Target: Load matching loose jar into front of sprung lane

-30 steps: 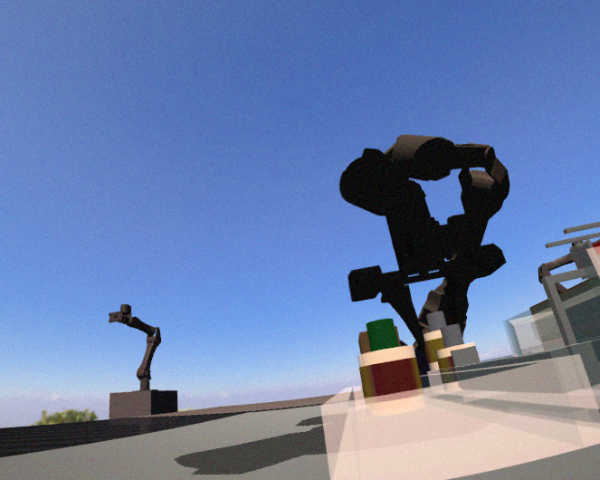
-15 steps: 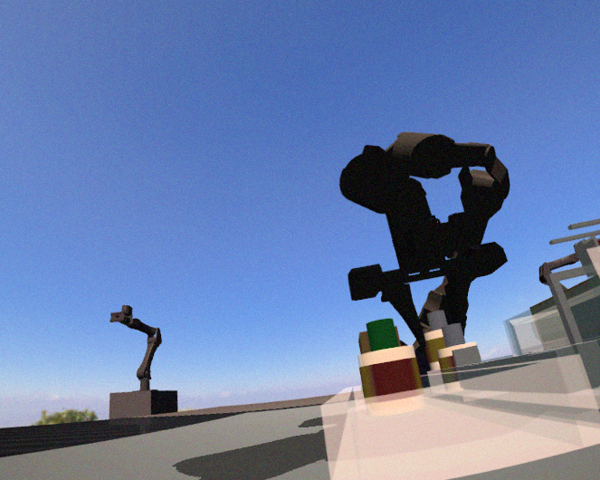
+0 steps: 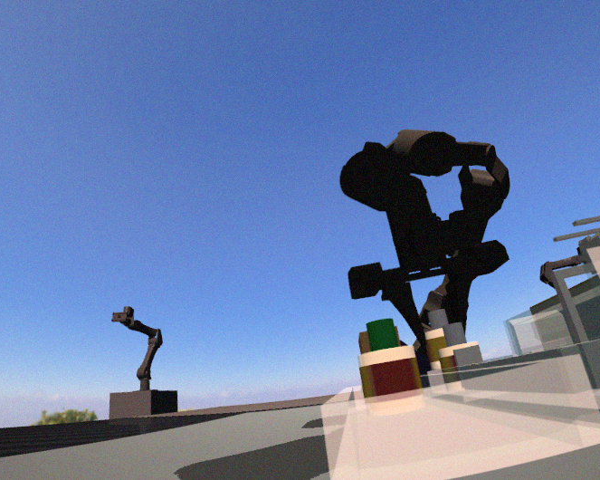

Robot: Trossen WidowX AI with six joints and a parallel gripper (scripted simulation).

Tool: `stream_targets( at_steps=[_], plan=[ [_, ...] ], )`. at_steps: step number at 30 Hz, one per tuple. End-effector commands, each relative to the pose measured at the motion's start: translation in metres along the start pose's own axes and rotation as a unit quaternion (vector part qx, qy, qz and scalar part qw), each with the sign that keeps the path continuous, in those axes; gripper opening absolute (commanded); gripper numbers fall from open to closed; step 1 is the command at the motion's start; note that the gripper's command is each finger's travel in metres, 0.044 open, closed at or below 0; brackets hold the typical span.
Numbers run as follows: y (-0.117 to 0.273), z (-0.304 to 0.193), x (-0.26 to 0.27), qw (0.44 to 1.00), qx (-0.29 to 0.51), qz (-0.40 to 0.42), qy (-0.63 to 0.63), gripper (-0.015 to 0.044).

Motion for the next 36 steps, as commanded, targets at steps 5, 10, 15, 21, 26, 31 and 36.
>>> stream_targets(
  at_steps=[5, 10, 15, 21, 26, 31, 36],
  plan=[
    [0.005, 0.008, 0.003, 1.000, -0.014, 0.004, 0.005, 0.0000],
    [0.005, 0.010, 0.003, 1.000, -0.014, 0.004, 0.005, 0.0000],
    [0.006, 0.011, 0.004, 1.000, -0.014, 0.004, 0.005, 0.0000],
    [0.006, 0.013, 0.004, 1.000, -0.014, 0.004, 0.005, 0.0000],
    [0.006, 0.015, 0.005, 1.000, -0.014, 0.004, 0.005, 0.0000],
    [0.007, 0.016, 0.005, 1.000, -0.014, 0.004, 0.005, 0.0000],
    [0.007, 0.018, 0.006, 1.000, -0.014, 0.004, 0.005, 0.0000]
  ],
)
Point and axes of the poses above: the point midway between the two fingers, 35 mm back from their tips, its own y axis back along the fingers, its own x axis across the jaws, z = x × y, the point moved 7 cm from there along y, back along the fingers, and after that the axes turned 8 degrees about -y, right-handed, at the moved point
